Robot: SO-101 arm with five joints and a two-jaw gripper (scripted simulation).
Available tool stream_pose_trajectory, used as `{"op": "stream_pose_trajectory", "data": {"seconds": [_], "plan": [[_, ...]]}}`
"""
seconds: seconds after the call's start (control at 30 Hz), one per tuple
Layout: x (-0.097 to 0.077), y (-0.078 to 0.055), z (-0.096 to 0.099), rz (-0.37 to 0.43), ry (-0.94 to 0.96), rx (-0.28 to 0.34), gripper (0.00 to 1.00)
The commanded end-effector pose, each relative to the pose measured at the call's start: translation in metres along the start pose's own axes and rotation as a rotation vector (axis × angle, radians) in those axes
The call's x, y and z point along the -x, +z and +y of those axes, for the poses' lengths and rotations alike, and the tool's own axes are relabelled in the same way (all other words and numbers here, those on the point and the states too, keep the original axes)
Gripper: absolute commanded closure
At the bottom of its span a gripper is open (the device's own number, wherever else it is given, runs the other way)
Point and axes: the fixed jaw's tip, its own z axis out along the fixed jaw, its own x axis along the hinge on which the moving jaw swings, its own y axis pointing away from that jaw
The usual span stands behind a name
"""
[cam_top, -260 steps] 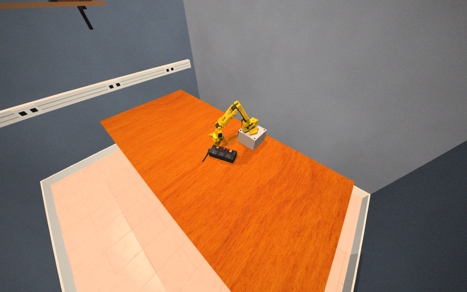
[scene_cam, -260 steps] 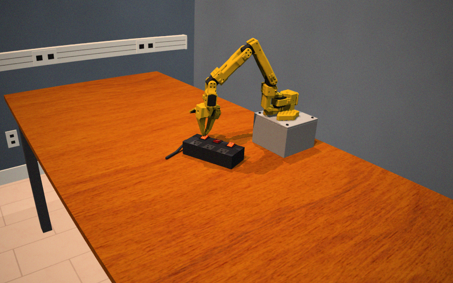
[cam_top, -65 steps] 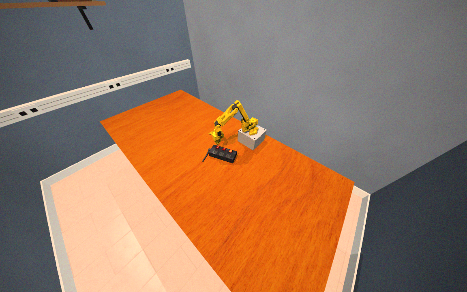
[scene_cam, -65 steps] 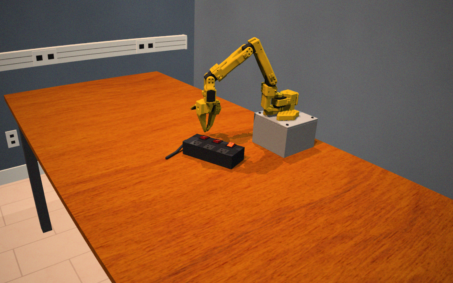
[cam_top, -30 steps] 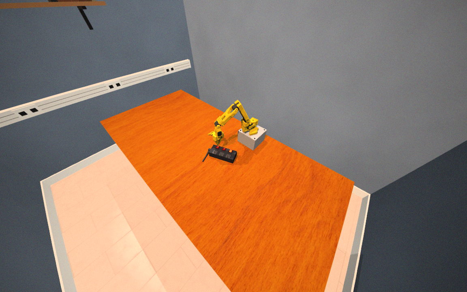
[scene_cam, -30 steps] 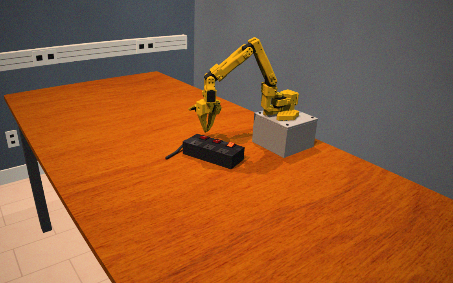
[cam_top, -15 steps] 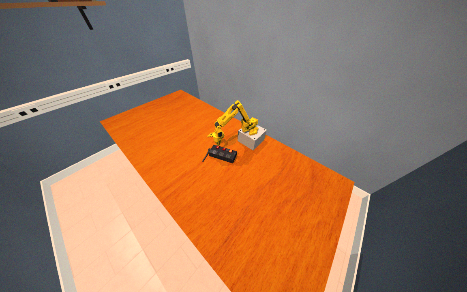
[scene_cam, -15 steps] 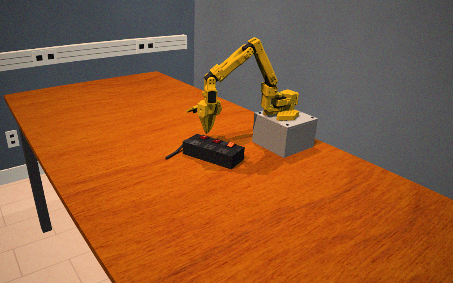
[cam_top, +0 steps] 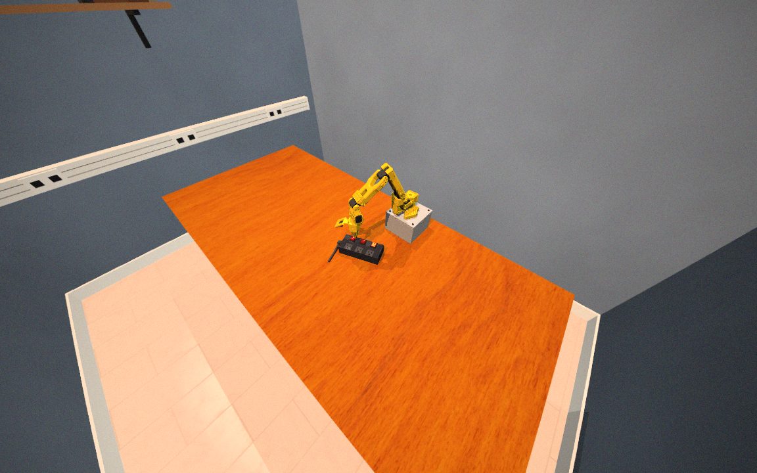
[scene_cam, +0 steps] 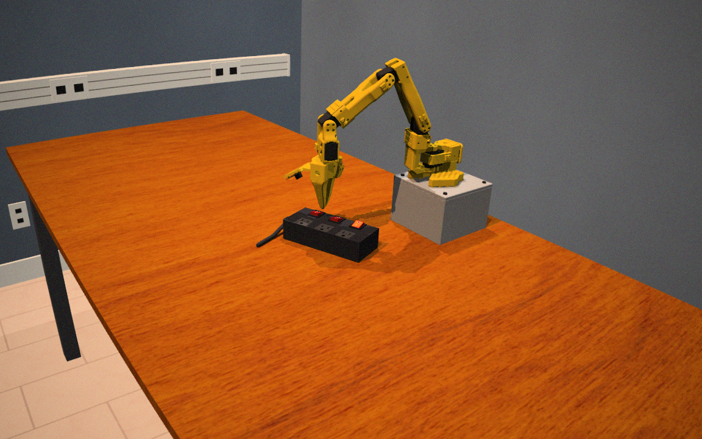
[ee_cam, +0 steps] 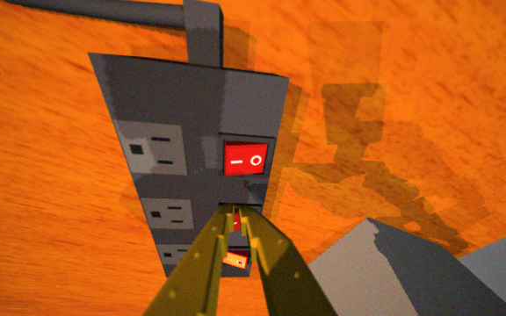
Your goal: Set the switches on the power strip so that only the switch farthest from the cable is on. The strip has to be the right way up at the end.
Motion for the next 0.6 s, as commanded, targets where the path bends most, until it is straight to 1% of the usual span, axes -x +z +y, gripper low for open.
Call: {"op": "stream_pose_trajectory", "data": {"seconds": [0.0, 0.07, 0.1, 0.57], "plan": [[-0.006, -0.004, 0.004, -0.003, -0.119, 0.004, 1.00], [-0.006, -0.004, 0.004, -0.003, -0.119, 0.004, 1.00], [-0.007, -0.004, 0.004, -0.003, -0.148, 0.004, 1.00], [-0.024, -0.008, 0.013, -0.005, -0.628, 0.003, 1.00]]}}
